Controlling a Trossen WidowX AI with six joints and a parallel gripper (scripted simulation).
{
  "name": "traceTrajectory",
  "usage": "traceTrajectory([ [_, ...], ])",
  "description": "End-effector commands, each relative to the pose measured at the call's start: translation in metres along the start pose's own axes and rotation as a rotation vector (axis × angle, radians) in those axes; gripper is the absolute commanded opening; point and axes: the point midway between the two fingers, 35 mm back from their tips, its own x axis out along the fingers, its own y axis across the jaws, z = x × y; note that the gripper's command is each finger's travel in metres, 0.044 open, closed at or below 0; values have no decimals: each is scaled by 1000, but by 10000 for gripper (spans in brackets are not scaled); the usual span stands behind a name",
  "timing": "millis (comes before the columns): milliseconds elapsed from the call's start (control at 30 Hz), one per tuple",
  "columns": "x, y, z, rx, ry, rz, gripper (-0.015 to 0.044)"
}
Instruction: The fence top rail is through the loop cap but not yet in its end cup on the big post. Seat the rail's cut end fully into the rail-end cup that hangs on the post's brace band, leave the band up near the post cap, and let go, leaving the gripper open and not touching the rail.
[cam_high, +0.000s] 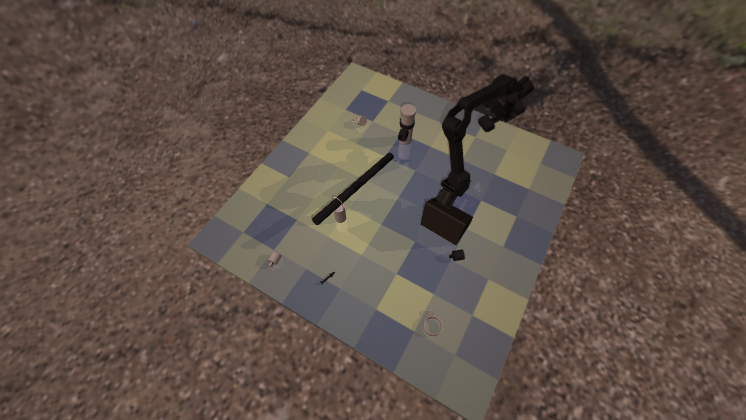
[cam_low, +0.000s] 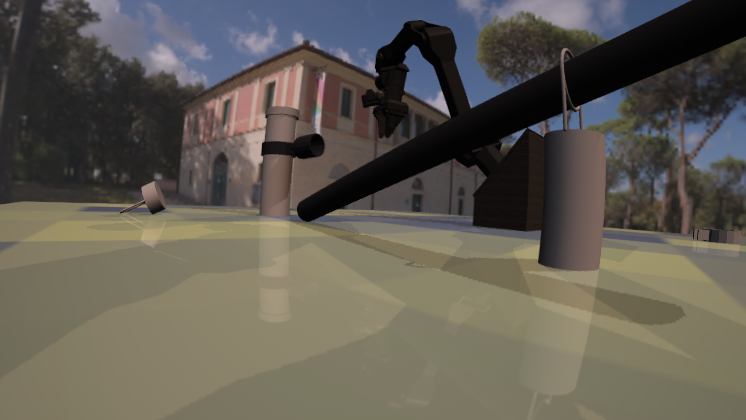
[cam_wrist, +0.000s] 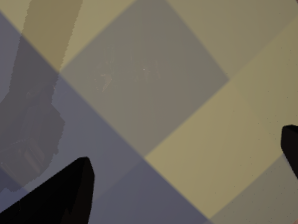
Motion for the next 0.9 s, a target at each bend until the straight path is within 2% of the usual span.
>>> traceTrajectory([
  [0, 0, 0, 0, 1, -1, 2, 426],
  [33, 2, 0, 1, 5, -6, 8, 440],
  [433, 54, 28, 45, 129, -126, 279, 440],
  [667, 77, 68, 89, 164, -148, 445, 440],
  [867, 82, 115, 130, 169, -145, 564, 440],
])
